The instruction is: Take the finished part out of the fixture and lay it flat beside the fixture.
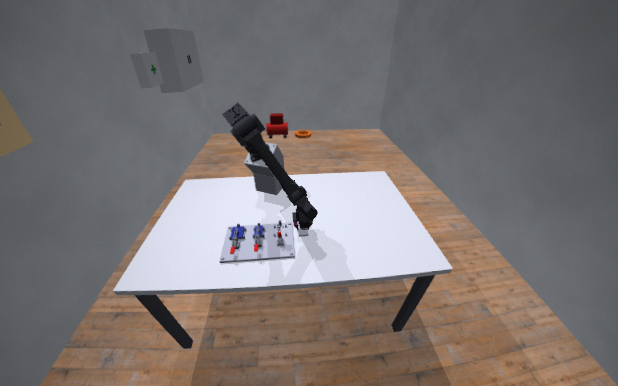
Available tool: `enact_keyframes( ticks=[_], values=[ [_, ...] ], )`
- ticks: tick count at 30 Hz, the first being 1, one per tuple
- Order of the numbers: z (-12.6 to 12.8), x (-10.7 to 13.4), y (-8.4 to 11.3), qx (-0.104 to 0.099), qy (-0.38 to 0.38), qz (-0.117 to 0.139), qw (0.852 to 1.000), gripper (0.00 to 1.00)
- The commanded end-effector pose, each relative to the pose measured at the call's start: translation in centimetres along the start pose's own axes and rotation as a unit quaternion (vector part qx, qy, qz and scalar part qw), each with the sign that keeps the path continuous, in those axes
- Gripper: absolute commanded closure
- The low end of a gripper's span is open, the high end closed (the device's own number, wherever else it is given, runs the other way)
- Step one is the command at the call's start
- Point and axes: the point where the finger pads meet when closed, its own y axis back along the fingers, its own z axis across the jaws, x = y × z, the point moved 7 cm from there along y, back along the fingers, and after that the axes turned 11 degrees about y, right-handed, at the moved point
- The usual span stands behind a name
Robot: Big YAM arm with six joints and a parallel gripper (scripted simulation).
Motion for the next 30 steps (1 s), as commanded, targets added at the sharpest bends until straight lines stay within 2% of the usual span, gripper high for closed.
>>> enact_keyframes(
  ticks=[1, 30],
  values=[
    [0.11, -1.69, 1.18, -0.004, -0.003, -0.015, 1.000, 1.00],
    [0.46, -1.43, 1.39, -0.005, -0.002, -0.015, 1.000, 1.00]
  ],
)
